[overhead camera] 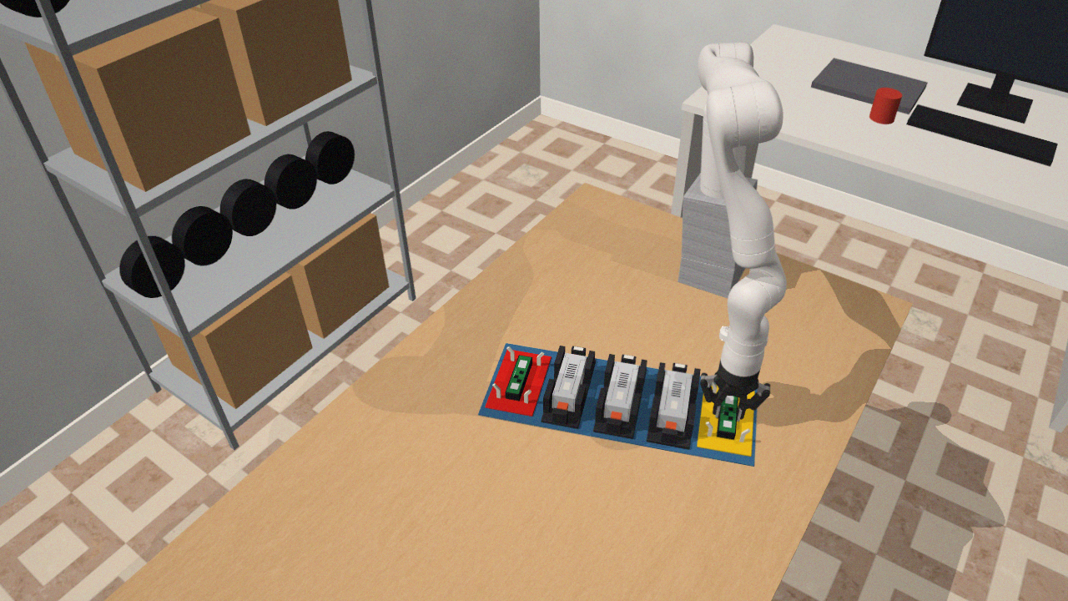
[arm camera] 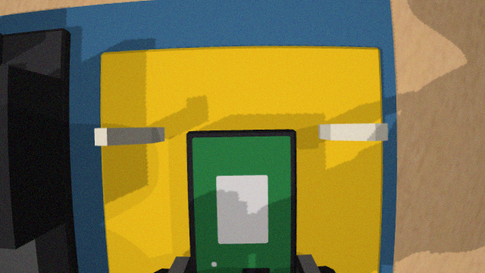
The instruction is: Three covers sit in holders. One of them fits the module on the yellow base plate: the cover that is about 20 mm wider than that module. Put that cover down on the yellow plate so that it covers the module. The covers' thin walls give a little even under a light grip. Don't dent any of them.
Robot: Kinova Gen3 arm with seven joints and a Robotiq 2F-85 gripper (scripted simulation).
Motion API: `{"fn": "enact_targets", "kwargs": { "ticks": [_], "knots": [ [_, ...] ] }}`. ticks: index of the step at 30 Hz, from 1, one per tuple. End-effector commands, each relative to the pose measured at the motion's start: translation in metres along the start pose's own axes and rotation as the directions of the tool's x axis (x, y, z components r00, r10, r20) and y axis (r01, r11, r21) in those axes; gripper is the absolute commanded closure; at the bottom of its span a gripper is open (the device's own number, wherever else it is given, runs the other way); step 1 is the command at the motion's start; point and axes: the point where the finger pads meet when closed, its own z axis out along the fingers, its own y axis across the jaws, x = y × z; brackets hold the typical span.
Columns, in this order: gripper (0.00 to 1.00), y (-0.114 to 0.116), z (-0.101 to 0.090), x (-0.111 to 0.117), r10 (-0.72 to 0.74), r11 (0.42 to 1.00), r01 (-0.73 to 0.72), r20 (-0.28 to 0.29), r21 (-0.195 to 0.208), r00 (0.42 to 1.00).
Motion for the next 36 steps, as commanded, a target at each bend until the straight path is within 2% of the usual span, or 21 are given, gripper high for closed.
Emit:
{"fn": "enact_targets", "kwargs": {
  "ticks": [1,34,36],
  "knots": [
    [0.00,0.000,-0.001,-0.001,0.000,1.000,0.000,0.002,0.000,1.000],
    [0.00,0.000,-0.001,-0.001,0.000,1.000,0.000,0.002,0.000,1.000],
    [0.00,0.000,-0.013,-0.001,0.000,1.000,0.000,0.002,0.000,1.000]
  ]
}}
